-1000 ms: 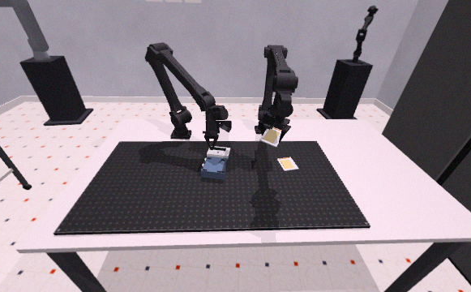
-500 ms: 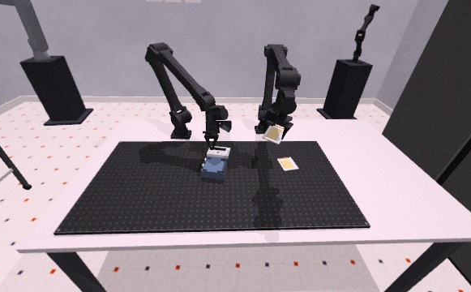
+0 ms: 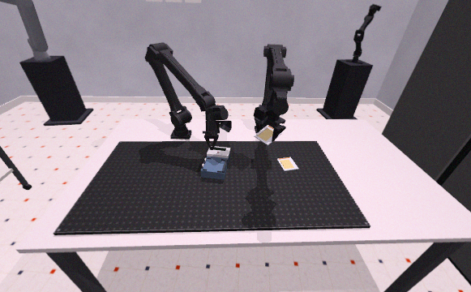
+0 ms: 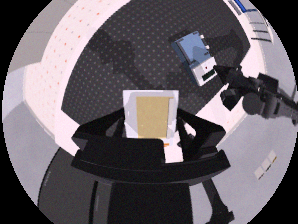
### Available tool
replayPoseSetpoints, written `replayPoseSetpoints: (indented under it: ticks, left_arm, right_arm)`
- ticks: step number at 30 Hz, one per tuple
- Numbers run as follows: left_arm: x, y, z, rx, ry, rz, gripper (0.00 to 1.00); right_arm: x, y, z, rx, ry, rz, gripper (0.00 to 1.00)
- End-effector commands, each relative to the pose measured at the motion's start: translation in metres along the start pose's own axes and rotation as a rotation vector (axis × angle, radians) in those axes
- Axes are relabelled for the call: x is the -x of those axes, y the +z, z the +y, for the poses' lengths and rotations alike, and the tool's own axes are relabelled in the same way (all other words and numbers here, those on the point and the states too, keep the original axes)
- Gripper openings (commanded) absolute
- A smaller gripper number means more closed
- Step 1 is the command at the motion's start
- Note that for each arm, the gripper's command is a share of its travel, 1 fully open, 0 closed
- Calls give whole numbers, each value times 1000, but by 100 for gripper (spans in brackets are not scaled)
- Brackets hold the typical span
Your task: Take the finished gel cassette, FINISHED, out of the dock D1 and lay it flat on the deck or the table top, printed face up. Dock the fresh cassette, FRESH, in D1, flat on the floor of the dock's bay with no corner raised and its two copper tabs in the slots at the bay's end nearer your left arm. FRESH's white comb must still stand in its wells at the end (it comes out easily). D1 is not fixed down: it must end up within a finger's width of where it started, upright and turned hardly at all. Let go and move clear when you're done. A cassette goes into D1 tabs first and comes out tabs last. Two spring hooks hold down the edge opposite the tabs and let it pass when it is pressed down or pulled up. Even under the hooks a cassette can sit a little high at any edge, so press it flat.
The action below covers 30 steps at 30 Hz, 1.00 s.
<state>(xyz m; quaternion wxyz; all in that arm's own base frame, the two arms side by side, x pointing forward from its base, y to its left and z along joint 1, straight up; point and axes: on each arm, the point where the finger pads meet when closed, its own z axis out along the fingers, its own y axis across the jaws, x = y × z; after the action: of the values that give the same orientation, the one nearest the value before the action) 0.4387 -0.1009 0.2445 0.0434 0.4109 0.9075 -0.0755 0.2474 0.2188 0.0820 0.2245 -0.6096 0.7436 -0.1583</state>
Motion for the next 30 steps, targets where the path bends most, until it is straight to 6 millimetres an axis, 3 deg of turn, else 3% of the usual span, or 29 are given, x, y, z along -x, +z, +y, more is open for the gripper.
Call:
replayPoseSetpoints:
  ticks: [1,16,30]
  left_arm:
    - [15,13,-7,-14,158,-12,0]
    - [55,46,-40,-38,398,-54,0]
    - [81,68,-61,-38,398,-54,0]
  right_arm:
    - [-49,39,51,111,-70,131,0]
    - [-49,39,51,111,-70,131,0]
    - [-49,39,51,111,-70,131,0]
